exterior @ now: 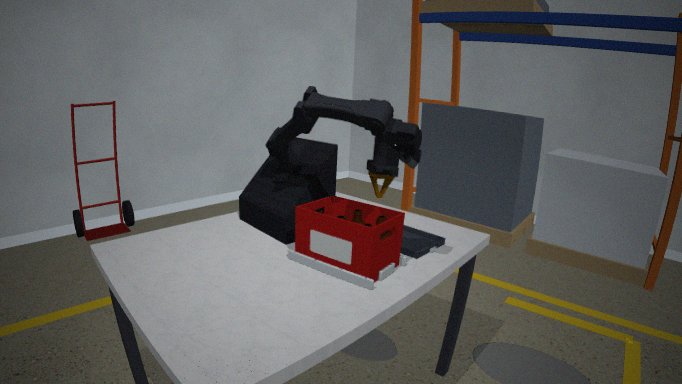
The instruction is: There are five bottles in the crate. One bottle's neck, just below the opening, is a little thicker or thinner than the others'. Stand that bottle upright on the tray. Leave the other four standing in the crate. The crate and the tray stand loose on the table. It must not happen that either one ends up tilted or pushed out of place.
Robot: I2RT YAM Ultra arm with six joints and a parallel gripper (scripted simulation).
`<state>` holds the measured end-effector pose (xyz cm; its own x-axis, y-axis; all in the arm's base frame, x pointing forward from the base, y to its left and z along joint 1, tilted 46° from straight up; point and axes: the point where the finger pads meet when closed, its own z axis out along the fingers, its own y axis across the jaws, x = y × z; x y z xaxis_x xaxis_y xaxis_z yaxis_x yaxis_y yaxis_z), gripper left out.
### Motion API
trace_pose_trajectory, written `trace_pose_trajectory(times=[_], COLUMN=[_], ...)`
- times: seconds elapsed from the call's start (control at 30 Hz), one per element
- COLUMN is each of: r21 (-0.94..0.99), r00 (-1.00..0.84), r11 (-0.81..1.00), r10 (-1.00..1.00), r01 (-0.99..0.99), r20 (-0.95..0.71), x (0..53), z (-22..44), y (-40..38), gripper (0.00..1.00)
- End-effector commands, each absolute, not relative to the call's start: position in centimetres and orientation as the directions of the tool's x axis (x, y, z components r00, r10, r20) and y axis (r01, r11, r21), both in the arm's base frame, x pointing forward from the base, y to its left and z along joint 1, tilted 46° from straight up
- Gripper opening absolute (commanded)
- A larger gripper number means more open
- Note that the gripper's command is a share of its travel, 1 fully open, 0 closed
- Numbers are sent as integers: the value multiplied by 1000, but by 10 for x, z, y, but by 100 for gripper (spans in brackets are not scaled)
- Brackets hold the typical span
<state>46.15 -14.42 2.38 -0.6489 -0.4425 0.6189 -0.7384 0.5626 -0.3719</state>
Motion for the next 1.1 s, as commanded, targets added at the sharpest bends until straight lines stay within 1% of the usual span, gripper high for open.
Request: trace_pose_trajectory(times=[0.0, 0.4, 0.43, 1.07], r21=[-428, -428, -457, -432], r00=[-693, -693, -711, -692], r11=[559, 559, 552, 553], r10=[-449, -449, -450, -452], r01=[-710, -710, -697, -712], r20=[564, 564, 541, 563], x=[469, 468, 478, 473], z=[17, 14, 24, 13], y=[-123, -119, -120, -120], gripper=[0, 0, 61, 61])
